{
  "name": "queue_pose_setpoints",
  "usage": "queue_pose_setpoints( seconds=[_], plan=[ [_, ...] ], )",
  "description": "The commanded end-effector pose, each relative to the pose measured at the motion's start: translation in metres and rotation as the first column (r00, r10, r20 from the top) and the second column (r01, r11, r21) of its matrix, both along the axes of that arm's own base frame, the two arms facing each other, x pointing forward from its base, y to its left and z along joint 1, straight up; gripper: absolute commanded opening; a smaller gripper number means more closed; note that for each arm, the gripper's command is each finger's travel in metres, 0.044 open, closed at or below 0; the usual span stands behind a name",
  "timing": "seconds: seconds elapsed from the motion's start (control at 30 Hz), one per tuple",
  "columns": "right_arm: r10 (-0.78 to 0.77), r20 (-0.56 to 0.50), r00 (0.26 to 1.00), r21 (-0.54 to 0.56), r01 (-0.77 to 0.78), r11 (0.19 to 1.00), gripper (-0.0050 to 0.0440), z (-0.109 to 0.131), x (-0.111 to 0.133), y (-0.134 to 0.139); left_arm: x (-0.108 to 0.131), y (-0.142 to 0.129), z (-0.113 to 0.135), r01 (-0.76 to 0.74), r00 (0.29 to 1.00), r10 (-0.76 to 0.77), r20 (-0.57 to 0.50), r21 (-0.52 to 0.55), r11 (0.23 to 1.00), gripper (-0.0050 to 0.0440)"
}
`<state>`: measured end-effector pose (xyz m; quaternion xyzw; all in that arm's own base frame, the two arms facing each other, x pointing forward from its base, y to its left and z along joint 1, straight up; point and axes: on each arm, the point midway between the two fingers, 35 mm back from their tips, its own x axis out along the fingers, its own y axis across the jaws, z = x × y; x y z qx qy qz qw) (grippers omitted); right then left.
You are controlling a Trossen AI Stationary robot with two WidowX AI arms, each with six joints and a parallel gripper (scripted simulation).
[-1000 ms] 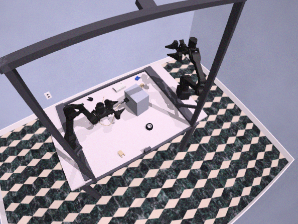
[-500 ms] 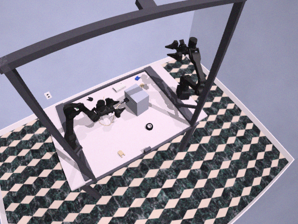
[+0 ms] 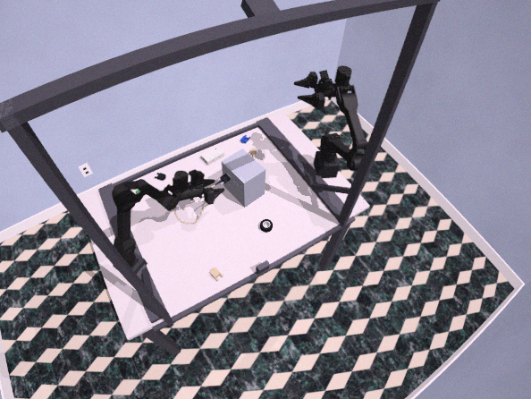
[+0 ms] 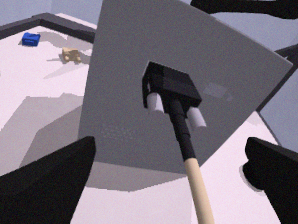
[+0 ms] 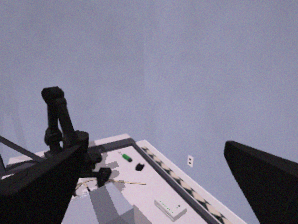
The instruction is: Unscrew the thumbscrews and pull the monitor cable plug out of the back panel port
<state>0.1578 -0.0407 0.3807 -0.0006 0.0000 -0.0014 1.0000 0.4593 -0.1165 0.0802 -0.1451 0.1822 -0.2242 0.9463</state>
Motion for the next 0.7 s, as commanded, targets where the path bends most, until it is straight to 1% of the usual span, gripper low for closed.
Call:
queue_pose_setpoints(
  seconds=[0.0, 0.37, 0.43, 0.67],
  plan=[
    [0.003, 0.001, 1.0, -0.004, -0.003, 1.0, 0.044, 0.003, 0.0, 0.001, 0.008, 0.002, 0.013, 0.01, 1.0, -0.011, -0.009, -0.051, 0.999, 0.044],
    [0.003, 0.001, 1.0, -0.004, -0.003, 1.0, 0.044, 0.003, 0.0, 0.001, 0.016, 0.007, 0.015, 0.037, 0.988, -0.065, -0.141, -0.198, 0.98, 0.044],
    [0.003, 0.001, 1.0, -0.004, -0.003, 1.0, 0.044, 0.003, 0.0, 0.001, 0.016, 0.007, 0.015, 0.037, 0.988, -0.065, -0.141, -0.198, 0.98, 0.044],
    [0.003, 0.001, 1.0, -0.004, -0.003, 1.0, 0.044, 0.003, 0.0, 0.001, 0.019, 0.01, 0.018, 0.038, 0.971, -0.102, -0.216, -0.282, 0.959, 0.044]
  ],
)
